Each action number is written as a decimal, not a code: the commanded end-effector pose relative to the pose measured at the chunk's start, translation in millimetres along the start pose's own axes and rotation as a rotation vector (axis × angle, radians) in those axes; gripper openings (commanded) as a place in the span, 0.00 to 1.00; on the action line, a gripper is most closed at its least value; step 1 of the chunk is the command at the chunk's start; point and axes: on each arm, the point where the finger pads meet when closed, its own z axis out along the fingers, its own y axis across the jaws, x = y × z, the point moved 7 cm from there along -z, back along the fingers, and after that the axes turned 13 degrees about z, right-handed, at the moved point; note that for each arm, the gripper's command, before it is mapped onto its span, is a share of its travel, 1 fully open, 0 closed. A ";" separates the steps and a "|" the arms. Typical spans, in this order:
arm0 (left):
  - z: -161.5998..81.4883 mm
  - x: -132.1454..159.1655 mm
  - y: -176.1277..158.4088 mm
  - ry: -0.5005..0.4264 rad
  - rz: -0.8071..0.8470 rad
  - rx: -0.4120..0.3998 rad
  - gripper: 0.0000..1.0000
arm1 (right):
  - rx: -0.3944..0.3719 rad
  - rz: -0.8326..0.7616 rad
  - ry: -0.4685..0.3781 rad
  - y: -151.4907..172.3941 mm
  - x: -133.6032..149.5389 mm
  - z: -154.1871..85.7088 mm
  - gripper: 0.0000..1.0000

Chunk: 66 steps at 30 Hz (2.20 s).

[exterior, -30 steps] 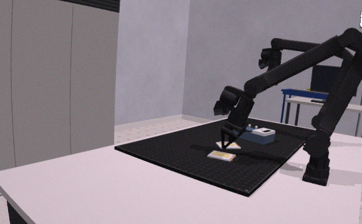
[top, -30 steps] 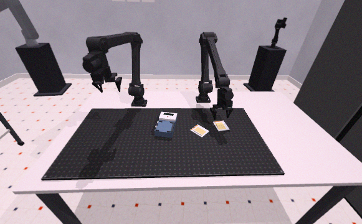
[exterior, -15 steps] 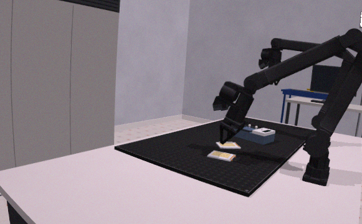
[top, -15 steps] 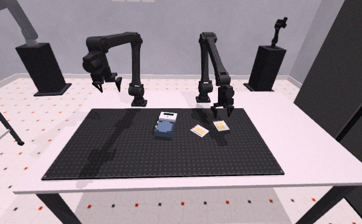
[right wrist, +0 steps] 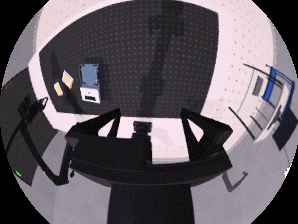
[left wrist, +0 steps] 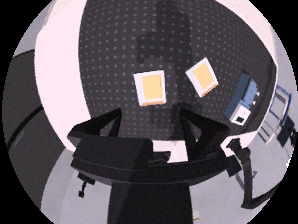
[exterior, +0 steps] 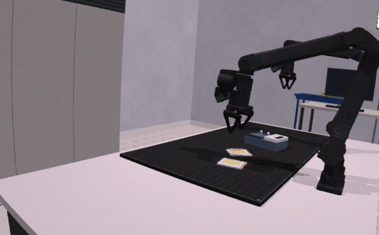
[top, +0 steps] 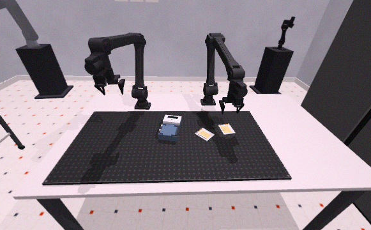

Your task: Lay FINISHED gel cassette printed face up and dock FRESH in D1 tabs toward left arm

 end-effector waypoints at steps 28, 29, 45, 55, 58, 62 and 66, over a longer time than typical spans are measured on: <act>-146.9 -20.0 20.7 0.035 0.053 0.010 0.98 | -0.003 -0.015 -0.042 1.7 -10.6 -23.4 1.00; -151.9 -20.3 21.2 0.035 0.053 0.010 0.98 | -0.003 -0.015 -0.042 1.7 -10.6 -23.4 1.00; -167.9 -21.0 22.7 0.035 0.053 0.010 1.00 | -0.003 -0.015 -0.042 1.7 -10.6 -23.4 1.00; -161.8 -29.2 18.1 0.049 -0.008 -0.011 0.98 | -0.003 -0.015 -0.042 1.7 -10.6 -23.4 1.00; -151.9 -40.3 10.9 0.060 -0.096 -0.043 0.98 | -0.003 -0.015 -0.042 1.7 -10.6 -23.4 1.00; -138.2 -52.4 2.1 0.050 -0.146 -0.065 0.98 | -0.003 -0.015 -0.042 1.7 -10.6 -23.4 1.00; -123.3 -62.1 -7.8 0.038 -0.196 -0.087 0.98 | -0.003 -0.015 -0.042 1.7 -10.6 -23.4 1.00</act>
